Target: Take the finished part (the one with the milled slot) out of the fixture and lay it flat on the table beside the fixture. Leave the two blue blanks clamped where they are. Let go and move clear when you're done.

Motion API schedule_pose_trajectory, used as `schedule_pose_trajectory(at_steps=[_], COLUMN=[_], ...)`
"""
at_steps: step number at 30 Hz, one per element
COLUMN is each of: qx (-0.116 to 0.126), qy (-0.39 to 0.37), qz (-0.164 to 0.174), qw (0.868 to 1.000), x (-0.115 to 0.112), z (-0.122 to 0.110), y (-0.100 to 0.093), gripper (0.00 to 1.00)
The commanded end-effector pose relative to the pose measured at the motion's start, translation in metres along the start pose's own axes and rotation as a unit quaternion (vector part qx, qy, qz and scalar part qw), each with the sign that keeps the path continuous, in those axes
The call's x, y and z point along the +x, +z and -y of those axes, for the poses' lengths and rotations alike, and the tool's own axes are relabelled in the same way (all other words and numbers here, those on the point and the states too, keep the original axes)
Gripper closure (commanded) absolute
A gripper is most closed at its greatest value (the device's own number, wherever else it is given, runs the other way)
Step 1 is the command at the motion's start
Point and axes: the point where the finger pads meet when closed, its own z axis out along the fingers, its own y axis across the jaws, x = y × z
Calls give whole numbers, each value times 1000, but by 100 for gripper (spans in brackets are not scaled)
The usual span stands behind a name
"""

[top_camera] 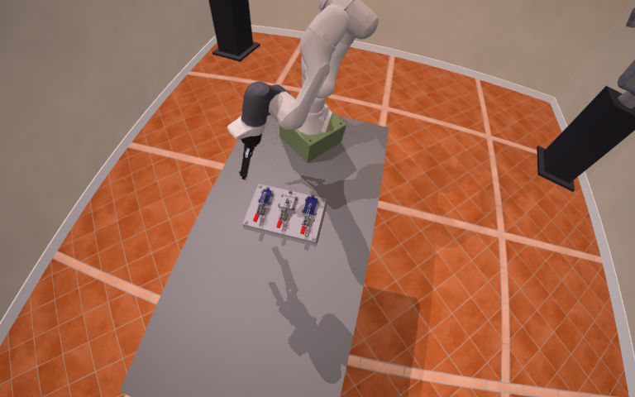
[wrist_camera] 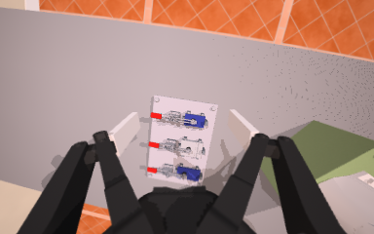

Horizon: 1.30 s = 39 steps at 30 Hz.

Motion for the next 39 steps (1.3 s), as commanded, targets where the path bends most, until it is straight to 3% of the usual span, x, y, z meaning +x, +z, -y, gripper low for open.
schedule_pose_trajectory(at_steps=[1, 4, 5, 10, 11, 18, 19, 28, 29, 39], qx=[8, 8, 10, 10, 13, 13, 15, 15, 17, 17], qy=[-96, -96, -138, -138, -180, -180, -219, -219, -258, -258], qz=[14, 14, 21, 21, 27, 27, 34, 34, 40, 40], qw=[995, 995, 990, 990, 983, 983, 975, 975, 965, 965], x=[-11, -11, -22, -22, -33, -33, -44, -44, -55, -55], z=[0, 0, 4, 4, 6, 6, 9, 9, 10, 10], y=[1, 1, 1, 1, 1, 1, 1, 1, 1, 1], gripper=[0, 0, 0, 0, 0, 0, 0, 0, 0, 0])
